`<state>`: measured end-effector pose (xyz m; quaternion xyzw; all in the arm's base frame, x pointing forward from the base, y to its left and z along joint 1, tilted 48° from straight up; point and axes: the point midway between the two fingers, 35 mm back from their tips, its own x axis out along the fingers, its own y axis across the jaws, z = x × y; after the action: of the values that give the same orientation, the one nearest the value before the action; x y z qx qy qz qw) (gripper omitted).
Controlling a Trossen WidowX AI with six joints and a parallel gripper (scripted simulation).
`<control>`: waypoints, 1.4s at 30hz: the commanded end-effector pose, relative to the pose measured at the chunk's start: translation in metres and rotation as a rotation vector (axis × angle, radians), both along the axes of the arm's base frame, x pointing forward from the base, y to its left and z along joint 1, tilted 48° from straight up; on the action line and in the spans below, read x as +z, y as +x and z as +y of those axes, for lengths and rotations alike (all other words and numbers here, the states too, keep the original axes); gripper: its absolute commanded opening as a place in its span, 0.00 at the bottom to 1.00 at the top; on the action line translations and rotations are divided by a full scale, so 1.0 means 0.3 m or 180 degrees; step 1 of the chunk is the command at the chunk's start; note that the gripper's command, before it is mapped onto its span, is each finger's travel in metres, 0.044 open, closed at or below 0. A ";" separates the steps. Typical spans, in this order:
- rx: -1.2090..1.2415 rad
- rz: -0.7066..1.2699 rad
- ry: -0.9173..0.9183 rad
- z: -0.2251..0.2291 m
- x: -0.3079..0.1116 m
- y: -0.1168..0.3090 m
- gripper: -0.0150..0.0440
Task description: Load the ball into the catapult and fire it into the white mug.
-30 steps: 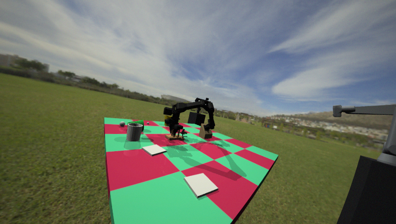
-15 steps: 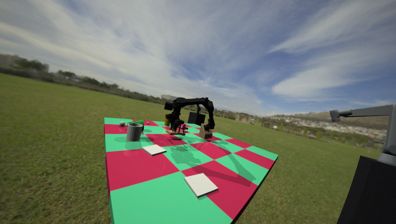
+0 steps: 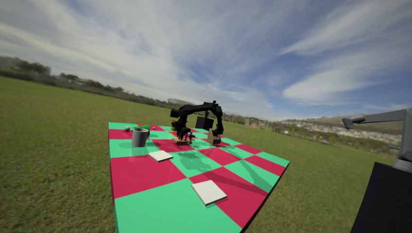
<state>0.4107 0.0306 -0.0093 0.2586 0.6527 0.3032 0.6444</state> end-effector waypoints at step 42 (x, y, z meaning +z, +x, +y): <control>-0.0034 -0.0015 -0.0010 -0.181 0.164 0.016 1.00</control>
<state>0.4166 -0.0316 0.0432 0.2612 0.6448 0.2954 0.6548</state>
